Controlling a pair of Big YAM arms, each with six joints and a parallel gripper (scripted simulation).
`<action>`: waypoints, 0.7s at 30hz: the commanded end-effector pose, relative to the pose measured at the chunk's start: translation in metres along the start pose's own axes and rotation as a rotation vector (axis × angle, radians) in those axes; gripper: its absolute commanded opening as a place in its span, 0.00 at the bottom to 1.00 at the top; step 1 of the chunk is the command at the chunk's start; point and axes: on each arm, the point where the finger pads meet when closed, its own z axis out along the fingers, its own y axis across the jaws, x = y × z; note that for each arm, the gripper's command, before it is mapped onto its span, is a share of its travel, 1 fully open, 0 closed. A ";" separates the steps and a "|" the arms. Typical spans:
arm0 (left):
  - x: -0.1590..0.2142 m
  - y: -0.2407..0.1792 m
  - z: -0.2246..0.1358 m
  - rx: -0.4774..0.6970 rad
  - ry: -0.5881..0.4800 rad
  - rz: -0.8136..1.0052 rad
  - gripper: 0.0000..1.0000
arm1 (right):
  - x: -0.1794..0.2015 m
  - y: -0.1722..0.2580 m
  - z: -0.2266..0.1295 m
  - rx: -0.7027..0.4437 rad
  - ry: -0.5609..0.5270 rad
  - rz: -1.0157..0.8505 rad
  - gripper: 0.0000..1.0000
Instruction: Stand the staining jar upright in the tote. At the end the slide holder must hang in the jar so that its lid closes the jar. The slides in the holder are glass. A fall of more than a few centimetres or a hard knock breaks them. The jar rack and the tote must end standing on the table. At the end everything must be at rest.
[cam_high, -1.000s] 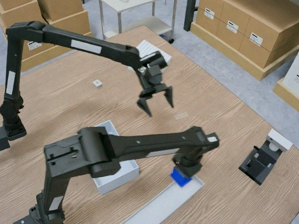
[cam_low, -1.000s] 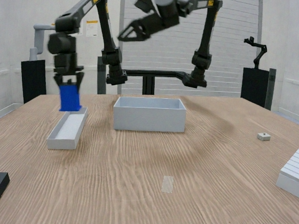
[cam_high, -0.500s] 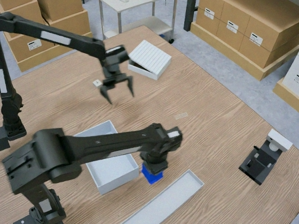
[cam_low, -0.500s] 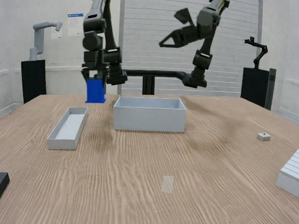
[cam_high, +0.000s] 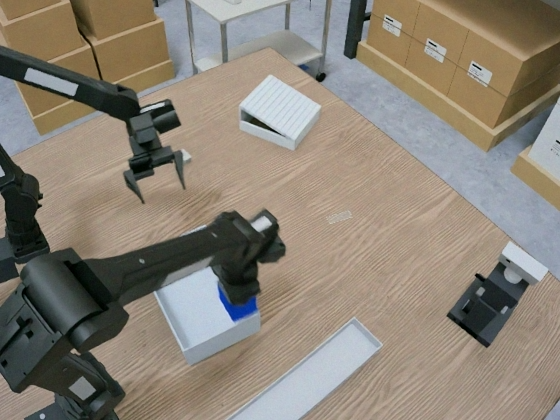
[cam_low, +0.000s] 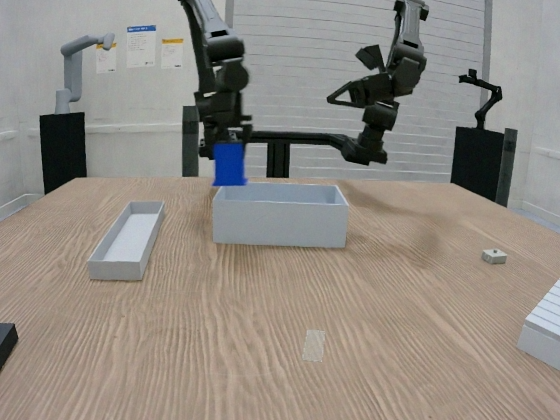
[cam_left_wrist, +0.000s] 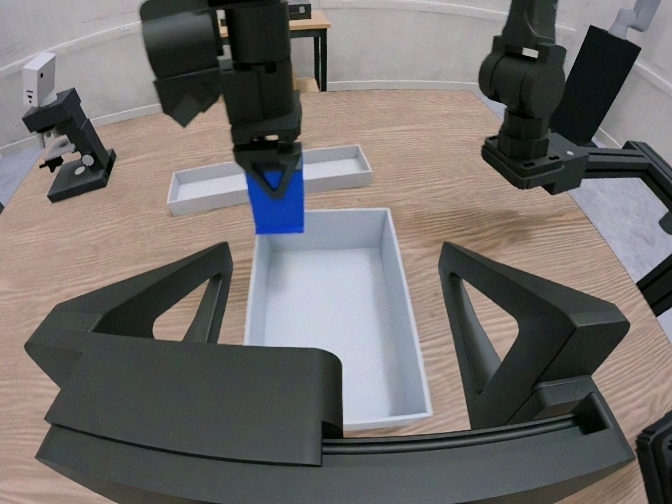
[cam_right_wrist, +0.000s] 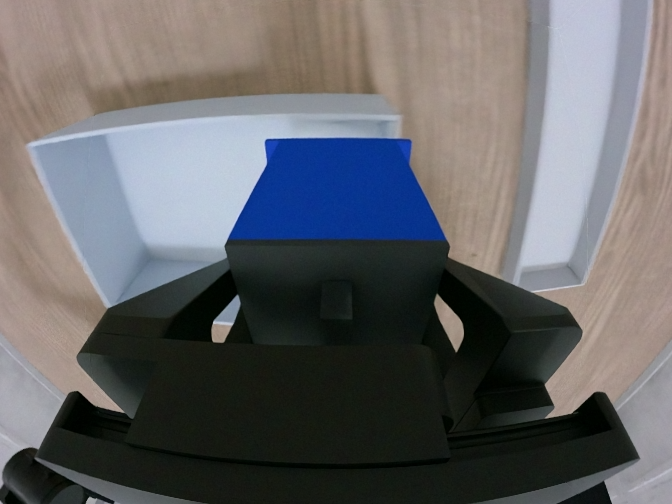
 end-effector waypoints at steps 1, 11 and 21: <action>0.003 -0.015 -0.017 -0.032 -0.010 0.019 1.00 | 0.029 0.048 0.003 0.008 -0.011 0.056 0.57; 0.005 -0.028 -0.023 -0.036 -0.023 0.018 1.00 | 0.084 0.058 0.011 0.032 0.002 0.028 0.57; 0.005 -0.026 -0.023 -0.032 -0.030 0.017 1.00 | 0.096 0.062 0.008 0.025 -0.008 0.002 0.57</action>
